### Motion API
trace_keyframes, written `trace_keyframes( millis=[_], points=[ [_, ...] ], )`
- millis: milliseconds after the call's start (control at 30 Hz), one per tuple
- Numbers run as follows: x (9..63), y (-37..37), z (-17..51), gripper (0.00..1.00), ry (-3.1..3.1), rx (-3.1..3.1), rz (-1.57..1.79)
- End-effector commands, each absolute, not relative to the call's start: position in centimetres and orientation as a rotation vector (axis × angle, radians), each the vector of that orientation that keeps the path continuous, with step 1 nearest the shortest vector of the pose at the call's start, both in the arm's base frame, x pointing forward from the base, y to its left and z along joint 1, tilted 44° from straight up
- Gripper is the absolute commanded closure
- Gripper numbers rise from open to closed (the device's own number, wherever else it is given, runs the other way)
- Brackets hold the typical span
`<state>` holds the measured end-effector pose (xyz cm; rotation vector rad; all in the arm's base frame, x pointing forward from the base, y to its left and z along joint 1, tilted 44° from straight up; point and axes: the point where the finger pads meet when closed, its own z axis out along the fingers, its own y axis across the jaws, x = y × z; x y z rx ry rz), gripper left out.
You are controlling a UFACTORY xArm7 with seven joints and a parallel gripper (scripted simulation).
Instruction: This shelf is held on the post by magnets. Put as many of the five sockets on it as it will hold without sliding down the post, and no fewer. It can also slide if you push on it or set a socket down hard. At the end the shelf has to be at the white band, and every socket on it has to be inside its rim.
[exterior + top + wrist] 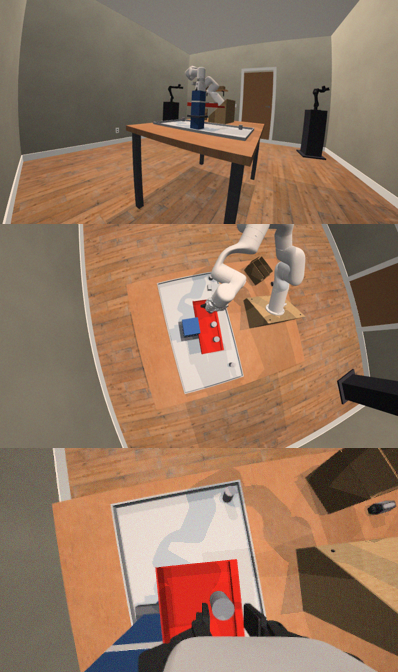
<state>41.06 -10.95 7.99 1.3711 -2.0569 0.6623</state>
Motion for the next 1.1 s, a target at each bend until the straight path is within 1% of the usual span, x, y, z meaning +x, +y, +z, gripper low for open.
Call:
trace_keyframes(
  millis=[0,500,1067],
  points=[
    [41.5,-9.9,9.0,0.48,-2.058,1.376,0.666],
    [42.0,-8.0,11.0,0.48,-2.058,1.376,0.666],
    [42.0,-7.8,11.3,0.48,-2.058,1.376,0.666]
  ],
)
